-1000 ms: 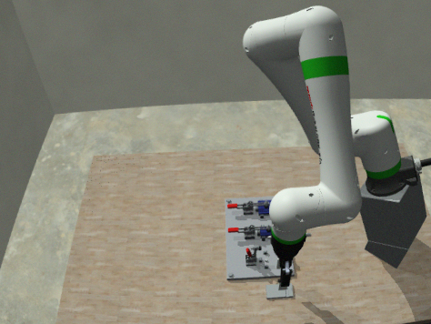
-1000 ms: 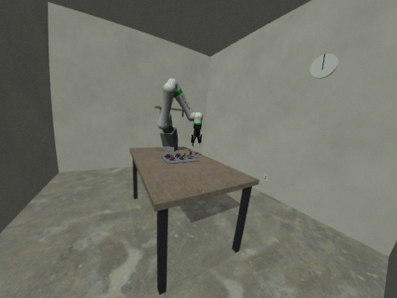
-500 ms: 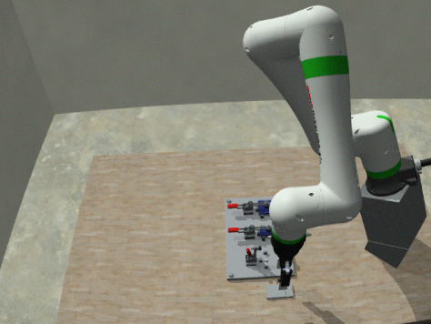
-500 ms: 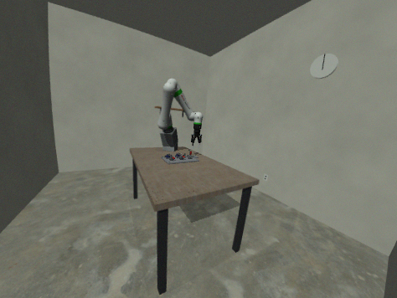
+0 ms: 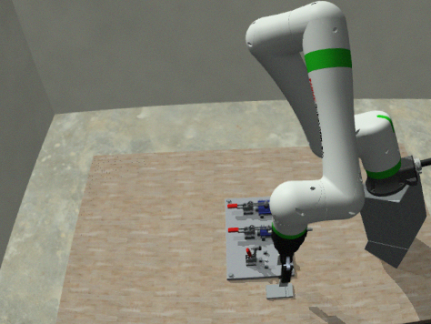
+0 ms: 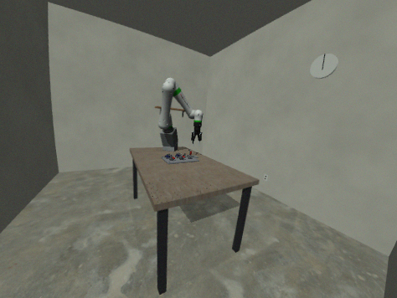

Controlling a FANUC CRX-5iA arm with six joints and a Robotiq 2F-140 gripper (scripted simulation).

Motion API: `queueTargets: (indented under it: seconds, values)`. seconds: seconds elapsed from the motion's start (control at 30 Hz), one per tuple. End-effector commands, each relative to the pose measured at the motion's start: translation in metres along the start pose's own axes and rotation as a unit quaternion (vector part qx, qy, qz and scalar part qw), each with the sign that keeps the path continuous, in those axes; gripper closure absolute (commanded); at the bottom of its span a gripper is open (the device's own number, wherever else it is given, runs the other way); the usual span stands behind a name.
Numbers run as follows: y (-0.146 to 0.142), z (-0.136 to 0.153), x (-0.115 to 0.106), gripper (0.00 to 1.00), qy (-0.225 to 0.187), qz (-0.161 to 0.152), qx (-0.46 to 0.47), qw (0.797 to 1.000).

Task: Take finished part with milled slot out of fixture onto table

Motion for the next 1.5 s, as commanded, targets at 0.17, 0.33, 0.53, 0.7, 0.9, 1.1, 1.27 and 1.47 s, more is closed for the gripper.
queueTargets:
  seconds: [0.17, 0.33, 0.53, 0.7, 0.9, 1.1, 1.27, 1.47]
  values:
    - [0.000, 0.000, -0.027, 0.53, 0.000, 0.000, 0.000, 1.000]
    - [0.000, 0.000, -0.035, 0.53, 0.000, 0.000, 0.000, 1.000]
    - [0.000, 0.000, -0.048, 0.53, 0.000, 0.000, 0.000, 1.000]
    - [0.000, 0.000, -0.052, 0.53, 0.000, 0.000, 0.000, 1.000]
    - [0.000, 0.000, -0.052, 0.53, 0.000, 0.000, 0.000, 1.000]
    - [0.000, 0.000, -0.052, 0.53, 0.000, 0.000, 0.000, 1.000]
    - [0.000, 0.000, -0.052, 0.53, 0.000, 0.000, 0.000, 1.000]
    - [0.000, 0.000, -0.052, 0.53, 0.000, 0.000, 0.000, 1.000]
Point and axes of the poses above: the point where the finger pads meet when closed, its own x axis out along the fingers, its own y axis across the jaws, z = x × y, the point moved 3 cm from there along -x, back along the fingers
